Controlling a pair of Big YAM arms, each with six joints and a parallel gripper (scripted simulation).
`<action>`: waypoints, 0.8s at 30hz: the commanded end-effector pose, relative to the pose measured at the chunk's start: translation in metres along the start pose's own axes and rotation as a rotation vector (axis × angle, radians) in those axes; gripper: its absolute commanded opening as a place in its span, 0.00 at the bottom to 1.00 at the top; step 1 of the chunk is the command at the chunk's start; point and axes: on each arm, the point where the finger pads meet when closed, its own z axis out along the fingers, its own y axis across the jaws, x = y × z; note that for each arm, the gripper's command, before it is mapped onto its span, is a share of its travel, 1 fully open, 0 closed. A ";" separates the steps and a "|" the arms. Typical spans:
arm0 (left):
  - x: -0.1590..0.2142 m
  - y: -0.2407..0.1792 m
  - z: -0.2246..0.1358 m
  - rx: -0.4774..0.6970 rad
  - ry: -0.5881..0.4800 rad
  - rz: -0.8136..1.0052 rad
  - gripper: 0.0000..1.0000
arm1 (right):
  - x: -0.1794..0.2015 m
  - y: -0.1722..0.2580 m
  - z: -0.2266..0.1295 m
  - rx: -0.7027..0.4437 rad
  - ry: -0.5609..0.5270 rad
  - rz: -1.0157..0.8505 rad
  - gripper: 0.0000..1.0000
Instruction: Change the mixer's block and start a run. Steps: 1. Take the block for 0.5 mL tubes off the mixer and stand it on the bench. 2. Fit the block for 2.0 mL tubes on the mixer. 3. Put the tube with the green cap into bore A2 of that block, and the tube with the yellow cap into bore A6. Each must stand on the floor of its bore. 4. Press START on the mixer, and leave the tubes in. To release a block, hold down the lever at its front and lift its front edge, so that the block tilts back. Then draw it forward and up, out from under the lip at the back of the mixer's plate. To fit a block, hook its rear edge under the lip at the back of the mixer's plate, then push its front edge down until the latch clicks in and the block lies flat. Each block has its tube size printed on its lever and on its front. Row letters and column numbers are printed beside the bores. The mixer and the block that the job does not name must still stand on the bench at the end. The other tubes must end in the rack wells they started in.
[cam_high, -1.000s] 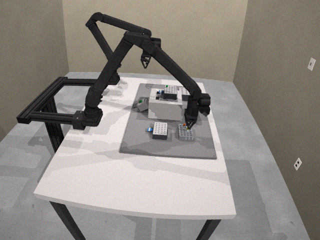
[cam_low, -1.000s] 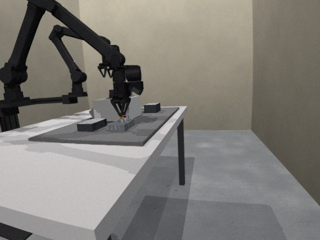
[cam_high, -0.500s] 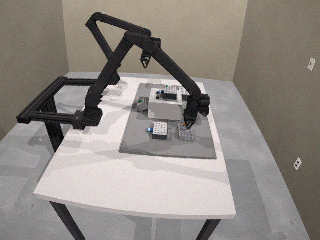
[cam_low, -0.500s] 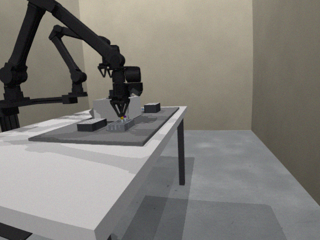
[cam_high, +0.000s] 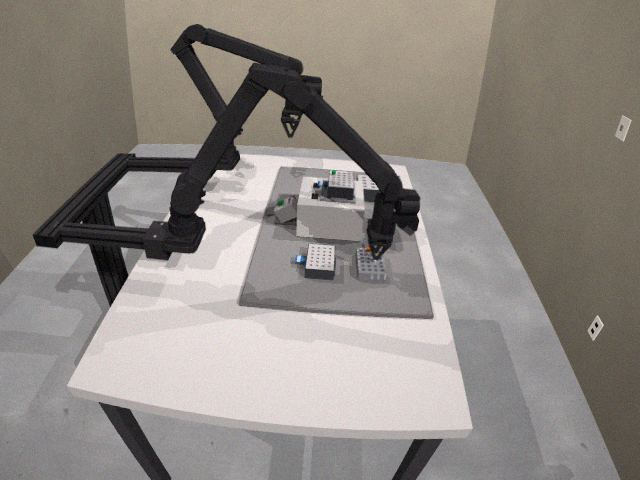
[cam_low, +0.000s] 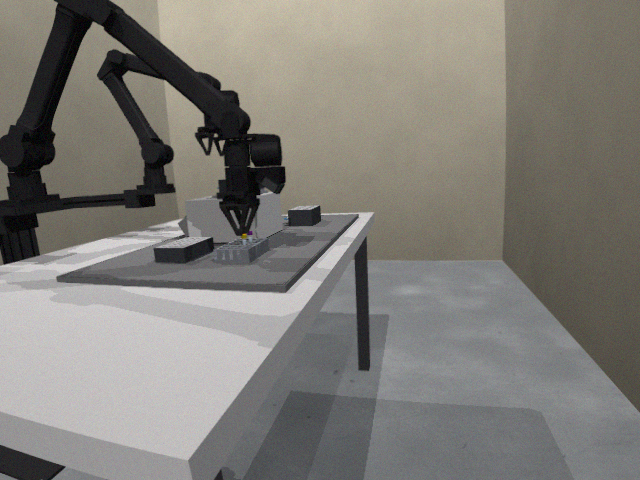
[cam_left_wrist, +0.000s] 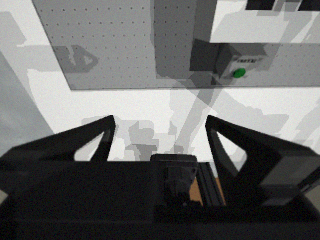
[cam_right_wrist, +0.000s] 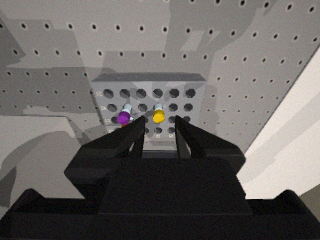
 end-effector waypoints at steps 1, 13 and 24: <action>-0.019 0.002 -0.017 -0.009 -0.056 -0.005 1.00 | -0.024 0.010 -0.020 -0.013 -0.064 -0.017 0.36; -0.026 0.003 -0.026 -0.012 -0.078 -0.006 1.00 | -0.029 0.003 -0.023 -0.015 -0.079 -0.003 0.36; -0.030 0.004 -0.030 -0.013 -0.089 -0.006 1.00 | 0.006 -0.005 0.012 0.003 0.034 0.001 0.36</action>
